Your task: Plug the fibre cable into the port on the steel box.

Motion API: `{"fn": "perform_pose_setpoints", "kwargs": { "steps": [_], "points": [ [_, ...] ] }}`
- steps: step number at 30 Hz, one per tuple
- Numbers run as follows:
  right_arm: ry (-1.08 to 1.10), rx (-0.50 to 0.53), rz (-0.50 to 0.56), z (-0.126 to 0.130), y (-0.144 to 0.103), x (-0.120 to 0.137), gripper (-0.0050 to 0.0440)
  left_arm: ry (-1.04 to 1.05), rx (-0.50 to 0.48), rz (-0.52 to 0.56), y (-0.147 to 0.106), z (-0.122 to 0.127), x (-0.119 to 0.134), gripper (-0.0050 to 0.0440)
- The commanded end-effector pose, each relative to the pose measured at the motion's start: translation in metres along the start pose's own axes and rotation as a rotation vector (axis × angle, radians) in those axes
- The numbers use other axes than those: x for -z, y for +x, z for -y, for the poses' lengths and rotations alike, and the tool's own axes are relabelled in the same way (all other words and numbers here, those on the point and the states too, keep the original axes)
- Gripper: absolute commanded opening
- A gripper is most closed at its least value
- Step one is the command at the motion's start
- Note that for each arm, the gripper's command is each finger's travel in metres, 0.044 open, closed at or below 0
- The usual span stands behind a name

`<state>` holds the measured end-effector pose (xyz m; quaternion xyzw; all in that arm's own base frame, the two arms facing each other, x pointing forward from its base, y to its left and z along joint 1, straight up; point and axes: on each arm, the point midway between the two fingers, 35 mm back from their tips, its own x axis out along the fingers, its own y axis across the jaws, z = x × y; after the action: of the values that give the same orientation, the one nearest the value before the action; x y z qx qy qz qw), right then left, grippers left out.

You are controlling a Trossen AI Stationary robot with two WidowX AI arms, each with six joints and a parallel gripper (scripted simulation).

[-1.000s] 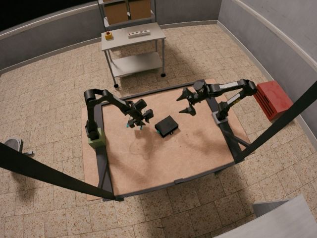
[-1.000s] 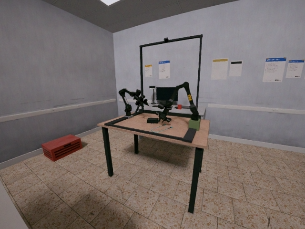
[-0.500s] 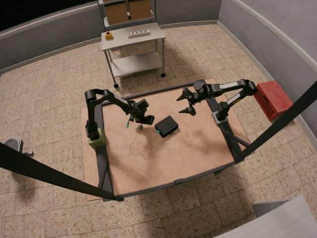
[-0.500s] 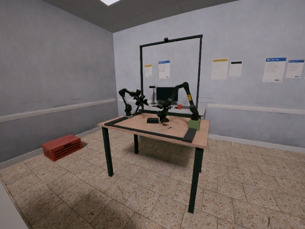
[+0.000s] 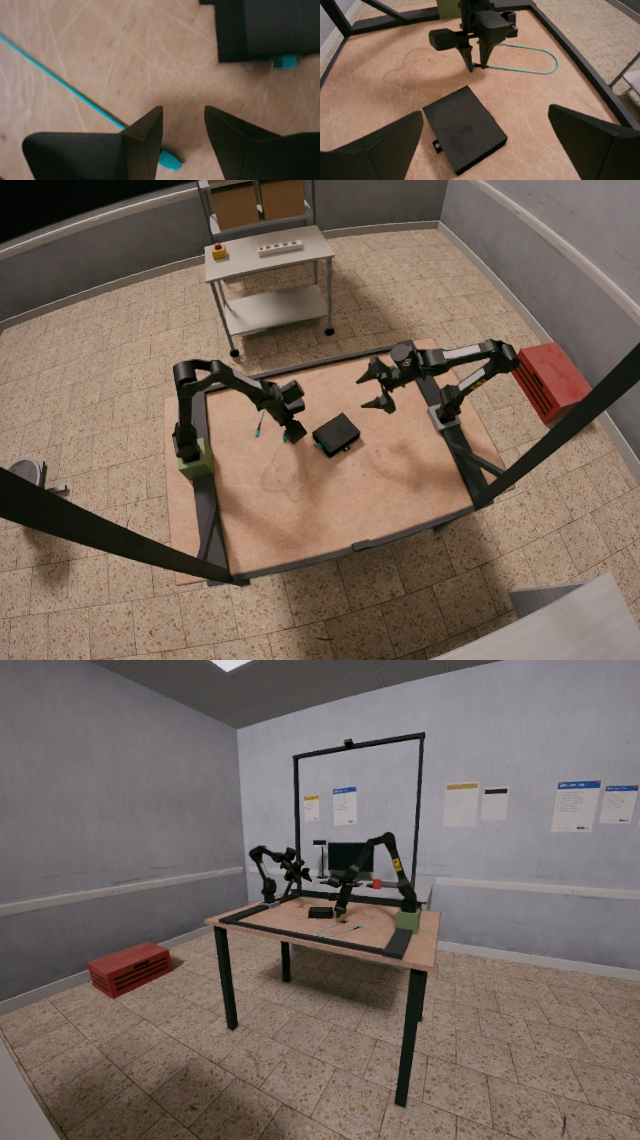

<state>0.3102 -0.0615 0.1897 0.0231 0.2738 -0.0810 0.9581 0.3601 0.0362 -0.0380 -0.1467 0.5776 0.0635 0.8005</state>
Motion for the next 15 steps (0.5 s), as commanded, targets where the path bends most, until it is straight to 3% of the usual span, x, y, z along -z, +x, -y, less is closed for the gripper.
{"fn": "perform_pose_setpoints", "kwargs": {
  "steps": [1,7,15],
  "points": [
    [-0.003,-0.002,0.019,-0.0006,-0.0033,-0.0068,0.044,0.225,-0.016,-0.019,-0.0015,0.0015,-0.0049,0.0146],
    [-0.003,-0.002,0.019,-0.0006,-0.0033,-0.0068,0.044,0.408,-0.024,-0.039,-0.0022,0.0018,-0.0048,0.0146],
    [-0.003,-0.002,0.019,-0.0006,-0.0033,-0.0068,0.044,0.809,-0.03,-0.089,-0.0041,0.0024,-0.0045,0.0146]
  ]
}}
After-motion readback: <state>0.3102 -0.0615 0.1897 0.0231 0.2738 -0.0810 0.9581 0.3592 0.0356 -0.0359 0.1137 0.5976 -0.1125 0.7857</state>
